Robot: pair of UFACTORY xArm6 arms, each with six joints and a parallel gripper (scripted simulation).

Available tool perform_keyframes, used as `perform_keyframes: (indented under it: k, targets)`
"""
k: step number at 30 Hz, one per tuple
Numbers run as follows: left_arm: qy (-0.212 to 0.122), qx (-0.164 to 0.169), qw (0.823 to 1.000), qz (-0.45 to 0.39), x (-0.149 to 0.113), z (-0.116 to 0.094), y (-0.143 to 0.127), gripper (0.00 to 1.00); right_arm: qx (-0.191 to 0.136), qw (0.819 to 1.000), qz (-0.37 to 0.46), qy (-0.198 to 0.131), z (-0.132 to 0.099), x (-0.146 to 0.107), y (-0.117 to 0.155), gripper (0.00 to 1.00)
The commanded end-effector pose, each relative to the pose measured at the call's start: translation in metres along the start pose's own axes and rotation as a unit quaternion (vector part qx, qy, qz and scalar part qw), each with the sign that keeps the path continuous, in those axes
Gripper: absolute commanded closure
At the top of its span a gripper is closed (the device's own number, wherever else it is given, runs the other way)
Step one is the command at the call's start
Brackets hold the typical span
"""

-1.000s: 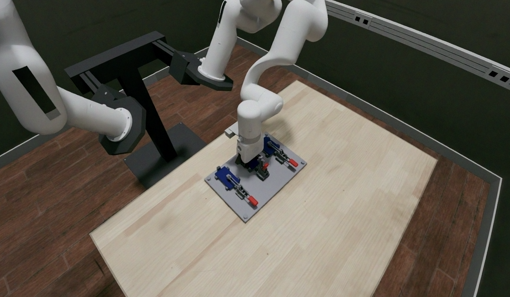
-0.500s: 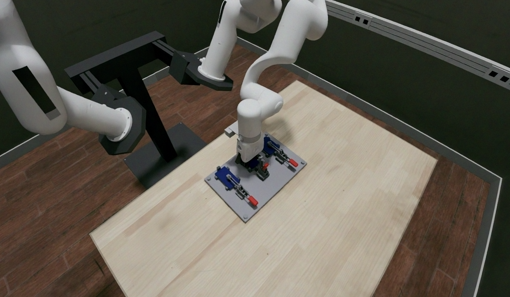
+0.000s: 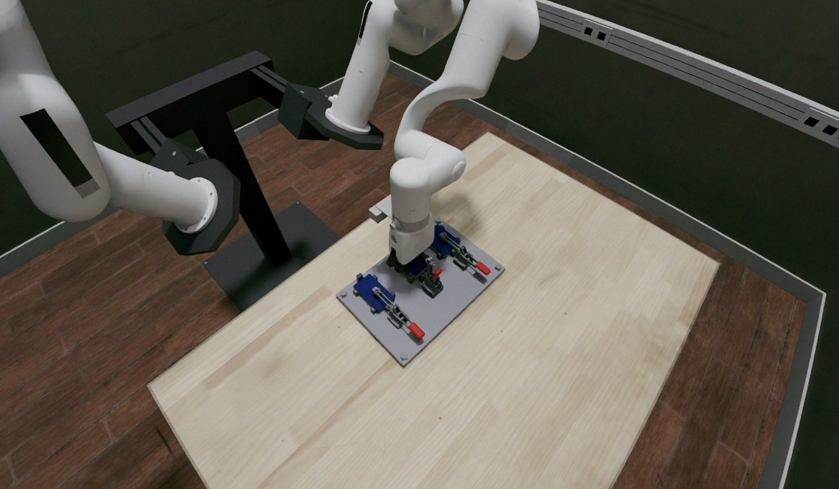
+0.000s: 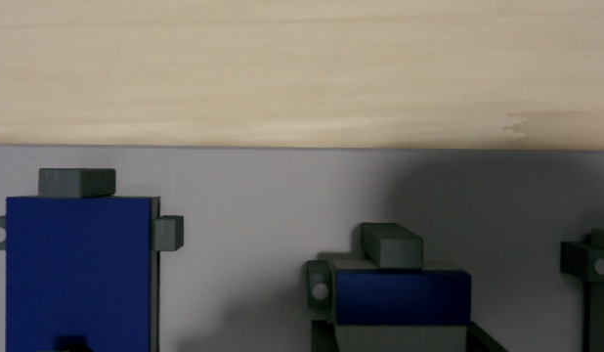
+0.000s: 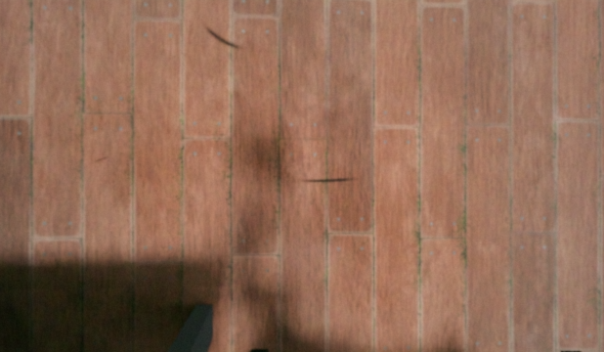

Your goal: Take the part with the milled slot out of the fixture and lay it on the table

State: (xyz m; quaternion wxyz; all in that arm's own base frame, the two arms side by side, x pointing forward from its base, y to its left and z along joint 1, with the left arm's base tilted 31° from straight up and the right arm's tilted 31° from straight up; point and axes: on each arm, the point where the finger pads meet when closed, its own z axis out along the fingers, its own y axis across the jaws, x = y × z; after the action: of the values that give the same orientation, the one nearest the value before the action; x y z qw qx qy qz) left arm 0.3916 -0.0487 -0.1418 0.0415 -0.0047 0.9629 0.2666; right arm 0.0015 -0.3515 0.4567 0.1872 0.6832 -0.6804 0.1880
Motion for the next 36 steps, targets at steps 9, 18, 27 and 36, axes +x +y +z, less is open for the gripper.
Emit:
perform_keyframes:
  k: [9,18,27,36]
  targets:
    - [-0.002,0.001,1.000,0.000,-0.002,-0.012,-0.001,1.00,0.000,1.000,0.000,0.002,-0.002,0.001,0.000,0.00]
    - [-0.002,0.001,1.000,0.000,-0.002,-0.019,-0.001,1.00,0.000,1.000,0.000,0.002,-0.002,0.001,0.000,0.00]
    - [-0.002,0.001,1.000,0.000,-0.002,-0.021,-0.001,1.00,0.000,1.000,0.000,0.002,-0.002,0.001,0.000,0.00]
    - [-0.002,0.001,1.000,0.000,-0.001,-0.021,-0.001,1.00,0.000,1.000,0.000,0.002,-0.002,0.001,0.000,0.00]
